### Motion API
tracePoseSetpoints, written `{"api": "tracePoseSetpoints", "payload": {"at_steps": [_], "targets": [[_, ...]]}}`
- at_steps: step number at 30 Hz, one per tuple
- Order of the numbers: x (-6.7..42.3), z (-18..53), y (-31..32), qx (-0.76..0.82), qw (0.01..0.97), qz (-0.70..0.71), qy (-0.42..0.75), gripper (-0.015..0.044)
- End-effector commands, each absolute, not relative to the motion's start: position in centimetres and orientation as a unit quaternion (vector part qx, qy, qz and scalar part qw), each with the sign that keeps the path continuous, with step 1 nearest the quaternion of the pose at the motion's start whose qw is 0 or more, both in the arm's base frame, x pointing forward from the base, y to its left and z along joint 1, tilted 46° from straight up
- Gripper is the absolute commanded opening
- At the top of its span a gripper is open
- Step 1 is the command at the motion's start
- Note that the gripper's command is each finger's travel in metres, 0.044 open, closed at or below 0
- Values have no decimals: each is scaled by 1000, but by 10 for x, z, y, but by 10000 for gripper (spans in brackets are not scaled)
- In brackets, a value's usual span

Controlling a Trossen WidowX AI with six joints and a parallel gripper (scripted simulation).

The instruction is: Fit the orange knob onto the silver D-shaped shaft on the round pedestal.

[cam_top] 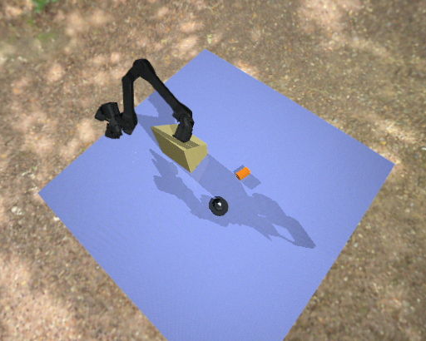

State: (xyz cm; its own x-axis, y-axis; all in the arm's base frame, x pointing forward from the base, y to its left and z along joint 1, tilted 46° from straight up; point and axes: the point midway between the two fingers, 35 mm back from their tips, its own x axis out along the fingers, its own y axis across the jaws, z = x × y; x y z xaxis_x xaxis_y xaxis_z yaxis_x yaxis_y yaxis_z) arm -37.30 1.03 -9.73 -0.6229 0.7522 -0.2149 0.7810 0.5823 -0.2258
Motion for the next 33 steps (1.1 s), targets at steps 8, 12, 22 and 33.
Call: {"api": "tracePoseSetpoints", "payload": {"at_steps": [8,12,22,33], "targets": [[-377,-103,-128,266,91,-337,899,440],[-352,-106,-208,186,153,-434,868,440],[-226,-111,-356,94,351,-576,732,440],[-6,-108,-417,150,566,-589,557,440]]}}
